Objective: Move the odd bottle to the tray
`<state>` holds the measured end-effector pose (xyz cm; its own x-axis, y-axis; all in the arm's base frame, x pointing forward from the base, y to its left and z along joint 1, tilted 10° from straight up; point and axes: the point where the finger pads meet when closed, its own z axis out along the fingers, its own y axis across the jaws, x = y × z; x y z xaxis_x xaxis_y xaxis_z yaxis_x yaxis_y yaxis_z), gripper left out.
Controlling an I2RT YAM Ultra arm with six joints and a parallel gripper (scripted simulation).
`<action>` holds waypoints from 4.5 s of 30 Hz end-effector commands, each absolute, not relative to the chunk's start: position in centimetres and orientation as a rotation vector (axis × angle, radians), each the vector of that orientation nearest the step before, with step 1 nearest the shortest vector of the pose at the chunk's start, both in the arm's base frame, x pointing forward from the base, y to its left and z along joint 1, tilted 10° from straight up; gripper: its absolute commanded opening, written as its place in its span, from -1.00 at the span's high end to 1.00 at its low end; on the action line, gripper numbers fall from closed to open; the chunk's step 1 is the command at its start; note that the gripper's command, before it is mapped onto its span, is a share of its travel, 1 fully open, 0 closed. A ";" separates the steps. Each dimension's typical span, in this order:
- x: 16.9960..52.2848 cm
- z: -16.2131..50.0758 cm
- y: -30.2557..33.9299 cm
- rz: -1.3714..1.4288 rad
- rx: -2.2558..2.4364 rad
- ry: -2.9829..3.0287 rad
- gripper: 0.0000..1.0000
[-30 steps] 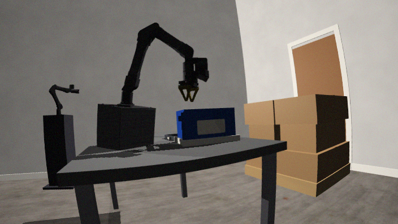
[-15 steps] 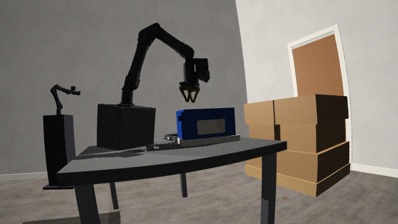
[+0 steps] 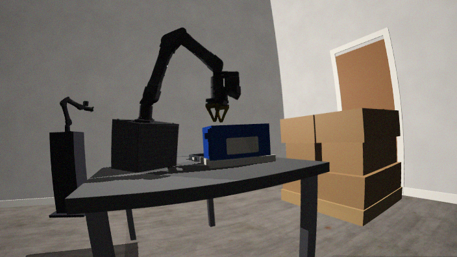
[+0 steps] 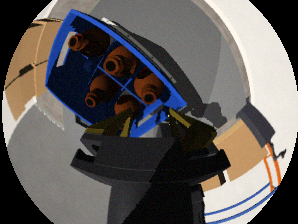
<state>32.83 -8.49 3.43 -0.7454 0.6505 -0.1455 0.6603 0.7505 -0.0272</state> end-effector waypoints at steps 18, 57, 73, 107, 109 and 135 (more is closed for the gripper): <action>33.3 1.9 -8.9 -0.111 1.059 2.803 -0.21; 33.4 2.4 -9.0 -0.108 1.055 2.788 -0.21; 33.4 2.4 -9.0 -0.108 1.055 2.788 -0.21; 33.5 2.6 -8.9 -0.106 1.049 2.784 -0.21; 33.5 2.6 -8.9 -0.106 1.049 2.784 -0.21; 33.5 2.6 -8.9 -0.106 1.049 2.784 -0.21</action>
